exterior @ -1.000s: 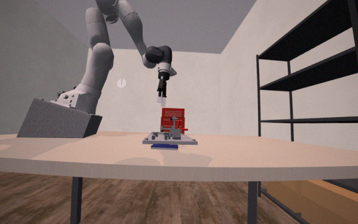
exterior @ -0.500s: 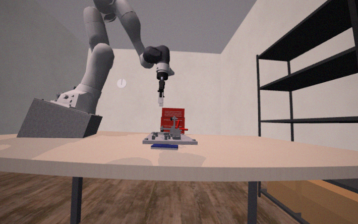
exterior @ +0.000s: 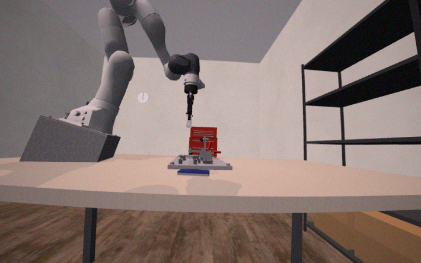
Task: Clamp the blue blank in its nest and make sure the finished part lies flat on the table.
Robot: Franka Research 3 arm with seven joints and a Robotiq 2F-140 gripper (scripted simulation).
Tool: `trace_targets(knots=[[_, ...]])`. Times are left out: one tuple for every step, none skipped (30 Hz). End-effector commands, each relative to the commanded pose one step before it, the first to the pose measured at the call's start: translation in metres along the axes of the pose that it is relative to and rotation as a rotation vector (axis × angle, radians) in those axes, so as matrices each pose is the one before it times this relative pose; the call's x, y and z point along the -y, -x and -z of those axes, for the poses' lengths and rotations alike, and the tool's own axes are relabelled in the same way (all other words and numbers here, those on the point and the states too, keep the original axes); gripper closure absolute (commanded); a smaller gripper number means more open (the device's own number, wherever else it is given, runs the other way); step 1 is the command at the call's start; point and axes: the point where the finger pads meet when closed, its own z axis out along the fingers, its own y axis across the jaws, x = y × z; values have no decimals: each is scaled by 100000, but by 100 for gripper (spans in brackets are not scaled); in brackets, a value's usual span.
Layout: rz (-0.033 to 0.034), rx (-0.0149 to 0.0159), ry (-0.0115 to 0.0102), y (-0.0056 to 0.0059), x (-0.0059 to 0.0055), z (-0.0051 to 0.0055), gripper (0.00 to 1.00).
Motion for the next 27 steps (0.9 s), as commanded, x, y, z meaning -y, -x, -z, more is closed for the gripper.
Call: trace_targets(knots=[[925, -339, -133, -55, 61, 31, 72], [0, 0, 0, 0, 0, 0, 72], [0, 0, 0, 0, 0, 0, 72], [0, 0, 0, 0, 0, 0, 72], [0, 0, 0, 0, 0, 0, 72], [0, 0, 0, 0, 0, 0, 72], [0, 0, 0, 0, 0, 0, 72], [0, 0, 0, 0, 0, 0, 72], [0, 0, 0, 0, 0, 0, 72], [0, 0, 0, 0, 0, 0, 72], [0, 0, 0, 0, 0, 0, 72], [0, 0, 0, 0, 0, 0, 72], [0, 0, 0, 0, 0, 0, 72], [0, 0, 0, 0, 0, 0, 72], [0, 0, 0, 0, 0, 0, 72], [0, 0, 0, 0, 0, 0, 72], [0, 0, 0, 0, 0, 0, 72], [0, 0, 0, 0, 0, 0, 72], [0, 0, 0, 0, 0, 0, 72], [0, 0, 0, 0, 0, 0, 72], [0, 0, 0, 0, 0, 0, 72], [0, 0, 0, 0, 0, 0, 72], [0, 0, 0, 0, 0, 1, 72], [0, 0, 0, 0, 0, 1, 72], [0, 0, 0, 0, 0, 1, 72], [0, 0, 0, 0, 0, 2, 72], [0, 0, 0, 0, 0, 2, 72]])
